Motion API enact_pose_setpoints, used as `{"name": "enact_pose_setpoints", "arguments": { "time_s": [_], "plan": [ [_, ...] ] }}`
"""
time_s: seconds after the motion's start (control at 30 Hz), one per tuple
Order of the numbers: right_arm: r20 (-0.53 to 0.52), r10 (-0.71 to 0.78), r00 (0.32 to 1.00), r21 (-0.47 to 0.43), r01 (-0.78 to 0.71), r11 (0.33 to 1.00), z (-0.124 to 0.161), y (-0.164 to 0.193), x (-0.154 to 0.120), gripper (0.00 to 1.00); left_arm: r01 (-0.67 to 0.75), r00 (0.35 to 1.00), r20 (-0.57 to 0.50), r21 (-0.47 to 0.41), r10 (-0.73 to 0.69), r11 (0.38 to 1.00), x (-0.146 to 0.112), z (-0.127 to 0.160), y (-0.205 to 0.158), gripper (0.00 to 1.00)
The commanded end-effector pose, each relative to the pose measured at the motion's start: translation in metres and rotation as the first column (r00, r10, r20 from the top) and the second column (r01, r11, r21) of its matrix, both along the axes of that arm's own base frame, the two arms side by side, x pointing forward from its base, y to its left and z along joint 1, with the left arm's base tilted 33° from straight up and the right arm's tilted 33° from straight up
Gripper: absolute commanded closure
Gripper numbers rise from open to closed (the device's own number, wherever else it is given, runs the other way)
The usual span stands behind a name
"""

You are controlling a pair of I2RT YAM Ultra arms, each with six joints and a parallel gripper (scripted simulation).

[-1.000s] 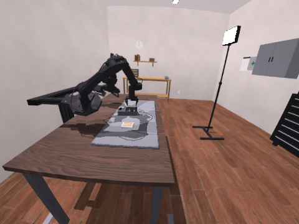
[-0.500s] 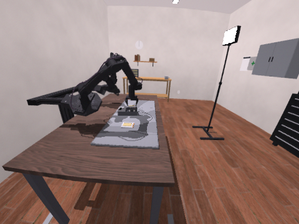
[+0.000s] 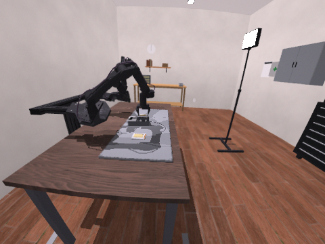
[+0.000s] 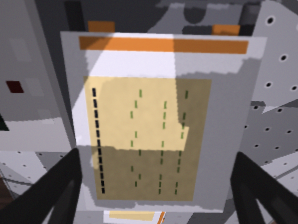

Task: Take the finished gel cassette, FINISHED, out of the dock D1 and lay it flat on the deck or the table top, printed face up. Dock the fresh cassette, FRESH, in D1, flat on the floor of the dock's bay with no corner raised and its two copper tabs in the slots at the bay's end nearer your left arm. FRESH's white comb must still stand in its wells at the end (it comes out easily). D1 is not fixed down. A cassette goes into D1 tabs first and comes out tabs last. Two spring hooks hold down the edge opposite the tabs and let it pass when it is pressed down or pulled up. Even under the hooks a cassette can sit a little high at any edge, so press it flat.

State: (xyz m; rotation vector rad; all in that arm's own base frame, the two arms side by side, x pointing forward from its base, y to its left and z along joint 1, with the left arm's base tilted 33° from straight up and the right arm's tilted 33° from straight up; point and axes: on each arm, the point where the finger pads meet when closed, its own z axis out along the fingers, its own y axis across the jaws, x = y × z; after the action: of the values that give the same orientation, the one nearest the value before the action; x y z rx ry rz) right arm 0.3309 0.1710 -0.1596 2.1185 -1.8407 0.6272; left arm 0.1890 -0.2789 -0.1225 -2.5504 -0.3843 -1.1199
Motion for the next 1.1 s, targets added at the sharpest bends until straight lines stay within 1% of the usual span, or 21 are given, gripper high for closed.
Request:
{"name": "enact_pose_setpoints", "arguments": {
  "time_s": [0.0, 0.13, 0.3, 0.37, 0.43, 0.63, 0.87, 0.93, 1.07],
  "plan": [
    [0.017, 0.017, 1.000, 0.018, -0.017, 1.000, 0.014, 0.009, 0.004, 1.00, -0.134, 0.988, 0.063, -0.065, 0.139, 0.989, 0.002, 0.018, 0.018, 1.00],
    [0.017, 0.017, 1.000, 0.018, -0.017, 1.000, 0.014, 0.009, 0.004, 1.00, -0.234, 0.963, 0.106, -0.130, 0.248, 0.963, 0.004, 0.029, 0.035, 1.00],
    [0.017, 0.017, 1.000, 0.018, -0.017, 1.000, 0.014, 0.009, 0.004, 1.00, -0.348, 0.912, 0.148, -0.217, 0.384, 0.912, 0.007, 0.043, 0.056, 1.00],
    [0.017, 0.017, 1.000, 0.018, -0.017, 1.000, 0.014, 0.009, 0.004, 1.00, -0.348, 0.912, 0.148, -0.217, 0.384, 0.912, 0.007, 0.043, 0.056, 1.00],
    [0.017, 0.017, 1.000, 0.018, -0.017, 1.000, 0.014, 0.009, 0.004, 1.00, -0.390, 0.885, 0.161, -0.253, 0.436, 0.885, 0.008, 0.049, 0.064, 1.00],
    [0.017, 0.017, 1.000, 0.018, -0.017, 1.000, 0.014, 0.009, 0.004, 1.00, -0.500, 0.788, 0.187, -0.360, 0.586, 0.787, 0.012, 0.065, 0.089, 1.00],
    [0.017, 0.017, 1.000, 0.018, -0.017, 1.000, 0.014, 0.009, 0.004, 1.00, -0.594, 0.644, 0.191, -0.484, 0.741, 0.642, 0.016, 0.084, 0.118, 1.00],
    [0.017, 0.017, 1.000, 0.018, -0.017, 1.000, 0.014, 0.009, 0.004, 1.00, -0.594, 0.644, 0.191, -0.484, 0.741, 0.642, 0.016, 0.084, 0.118, 1.00],
    [0.017, 0.017, 1.000, 0.018, -0.017, 1.000, 0.014, 0.009, 0.004, 1.00, -0.630, 0.550, 0.180, -0.552, 0.815, 0.547, 0.018, 0.095, 0.134, 1.00]
  ]
}}
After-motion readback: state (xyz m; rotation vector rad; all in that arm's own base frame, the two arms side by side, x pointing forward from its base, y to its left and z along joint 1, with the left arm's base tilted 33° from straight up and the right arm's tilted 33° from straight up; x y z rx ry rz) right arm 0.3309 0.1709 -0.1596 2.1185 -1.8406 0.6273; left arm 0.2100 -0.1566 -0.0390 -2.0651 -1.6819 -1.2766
